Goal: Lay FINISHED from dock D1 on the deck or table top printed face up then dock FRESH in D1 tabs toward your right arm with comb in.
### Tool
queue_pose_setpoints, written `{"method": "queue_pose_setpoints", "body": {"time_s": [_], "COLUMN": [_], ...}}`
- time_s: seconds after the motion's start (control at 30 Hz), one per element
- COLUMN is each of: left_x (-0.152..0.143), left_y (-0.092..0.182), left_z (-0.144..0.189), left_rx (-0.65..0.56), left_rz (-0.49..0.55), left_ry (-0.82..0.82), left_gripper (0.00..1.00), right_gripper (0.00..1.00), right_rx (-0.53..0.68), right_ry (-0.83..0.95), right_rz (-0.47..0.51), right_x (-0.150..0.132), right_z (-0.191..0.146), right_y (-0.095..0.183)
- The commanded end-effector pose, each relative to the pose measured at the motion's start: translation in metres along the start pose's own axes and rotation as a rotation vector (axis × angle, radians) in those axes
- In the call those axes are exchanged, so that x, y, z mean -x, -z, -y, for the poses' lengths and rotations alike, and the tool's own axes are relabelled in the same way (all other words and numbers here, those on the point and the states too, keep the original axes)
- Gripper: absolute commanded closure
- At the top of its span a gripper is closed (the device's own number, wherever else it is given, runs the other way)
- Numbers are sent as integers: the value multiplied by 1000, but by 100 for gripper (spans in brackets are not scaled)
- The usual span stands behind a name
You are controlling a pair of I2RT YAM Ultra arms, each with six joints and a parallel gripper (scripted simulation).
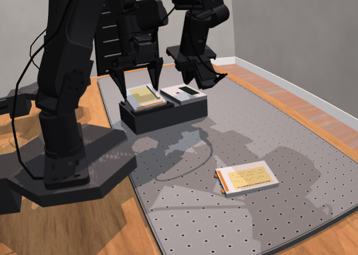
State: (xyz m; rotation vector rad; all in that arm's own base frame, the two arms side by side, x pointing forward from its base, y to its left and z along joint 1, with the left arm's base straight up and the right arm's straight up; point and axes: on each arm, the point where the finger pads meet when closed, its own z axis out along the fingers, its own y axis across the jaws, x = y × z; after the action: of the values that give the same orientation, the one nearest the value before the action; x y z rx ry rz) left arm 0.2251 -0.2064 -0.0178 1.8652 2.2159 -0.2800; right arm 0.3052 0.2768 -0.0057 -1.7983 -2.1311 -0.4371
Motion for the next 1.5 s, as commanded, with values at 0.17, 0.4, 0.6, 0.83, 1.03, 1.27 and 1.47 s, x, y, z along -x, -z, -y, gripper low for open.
{"method": "queue_pose_setpoints", "body": {"time_s": [0.17, 0.4, 0.6, 0.83, 1.03, 1.27, 1.47], "left_x": [4, 4, 4, 4, 4, 4, 4], "left_y": [2, 2, 2, 2, 2, 2, 2], "left_z": [-2, -2, -2, -2, -2, -2, -2], "left_rx": [6, 6, 6, 6, 6, 6, 6], "left_rz": [12, 12, 12, 12, 12, 12, 12], "left_ry": [-3, -3, -3, -3, -3, -3, -3], "left_gripper": [100, 100, 100, 100, 100, 100, 100], "right_gripper": [100, 100, 100, 100, 100, 100, 100], "right_rx": [-15, -15, -15, -15, -15, -15, -15], "right_ry": [-13, -13, -13, -13, -13, -13, -13], "right_rz": [-4, -4, -4, -4, -4, -4, -4], "right_x": [9, 10, 11, 12, 13, 14, 15], "right_z": [4, 4, 4, 4, 4, 4, 4], "right_y": [-8, -11, -12, -14, -17, -19, -22]}}
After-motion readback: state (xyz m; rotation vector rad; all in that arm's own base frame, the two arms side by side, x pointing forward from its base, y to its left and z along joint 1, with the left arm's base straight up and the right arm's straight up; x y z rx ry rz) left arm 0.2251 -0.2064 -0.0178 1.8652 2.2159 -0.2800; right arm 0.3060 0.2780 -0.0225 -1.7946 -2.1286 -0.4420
